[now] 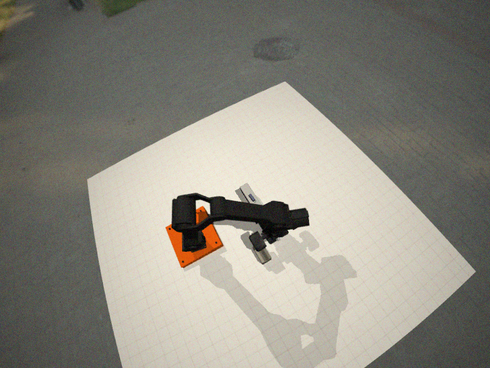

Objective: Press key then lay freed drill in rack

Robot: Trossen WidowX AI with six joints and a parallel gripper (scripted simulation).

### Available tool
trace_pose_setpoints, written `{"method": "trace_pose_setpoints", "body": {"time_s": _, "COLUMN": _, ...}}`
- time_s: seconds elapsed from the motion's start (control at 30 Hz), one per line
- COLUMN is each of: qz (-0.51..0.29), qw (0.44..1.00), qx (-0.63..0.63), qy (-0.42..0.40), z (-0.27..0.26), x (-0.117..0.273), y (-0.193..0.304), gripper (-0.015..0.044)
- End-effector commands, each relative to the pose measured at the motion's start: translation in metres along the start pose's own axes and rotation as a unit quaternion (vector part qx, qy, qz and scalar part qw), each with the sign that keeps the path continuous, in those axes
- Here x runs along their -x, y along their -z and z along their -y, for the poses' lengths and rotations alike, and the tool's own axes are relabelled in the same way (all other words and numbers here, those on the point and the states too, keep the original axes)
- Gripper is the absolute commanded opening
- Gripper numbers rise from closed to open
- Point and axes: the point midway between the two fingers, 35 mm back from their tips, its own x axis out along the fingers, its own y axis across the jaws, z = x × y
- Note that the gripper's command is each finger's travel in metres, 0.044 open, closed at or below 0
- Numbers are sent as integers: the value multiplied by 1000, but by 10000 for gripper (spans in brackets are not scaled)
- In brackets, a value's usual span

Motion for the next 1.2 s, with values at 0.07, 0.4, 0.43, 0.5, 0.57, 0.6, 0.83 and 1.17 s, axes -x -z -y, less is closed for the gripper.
{"method": "trace_pose_setpoints", "body": {"time_s": 0.07, "qz": 2, "qw": 1000, "qx": 0, "qy": -1, "z": -1, "x": 1, "y": 0, "gripper": 0}}
{"method": "trace_pose_setpoints", "body": {"time_s": 0.4, "qz": 3, "qw": 1000, "qx": 0, "qy": -2, "z": -2, "x": 4, "y": 0, "gripper": 0}}
{"method": "trace_pose_setpoints", "body": {"time_s": 0.43, "qz": 3, "qw": 1000, "qx": 0, "qy": -1, "z": -2, "x": 4, "y": 1, "gripper": 0}}
{"method": "trace_pose_setpoints", "body": {"time_s": 0.5, "qz": 2, "qw": 1000, "qx": 0, "qy": -1, "z": -2, "x": 3, "y": 4, "gripper": 0}}
{"method": "trace_pose_setpoints", "body": {"time_s": 0.57, "qz": 2, "qw": 1000, "qx": 0, "qy": -1, "z": -1, "x": 2, "y": 6, "gripper": 0}}
{"method": "trace_pose_setpoints", "body": {"time_s": 0.6, "qz": 2, "qw": 1000, "qx": 0, "qy": -1, "z": -1, "x": 2, "y": 7, "gripper": 0}}
{"method": "trace_pose_setpoints", "body": {"time_s": 0.83, "qz": 2, "qw": 1000, "qx": 0, "qy": -1, "z": -1, "x": 2, "y": 16, "gripper": 0}}
{"method": "trace_pose_setpoints", "body": {"time_s": 1.17, "qz": 1, "qw": 1000, "qx": -1, "qy": -1, "z": -1, "x": 2, "y": 30, "gripper": 0}}
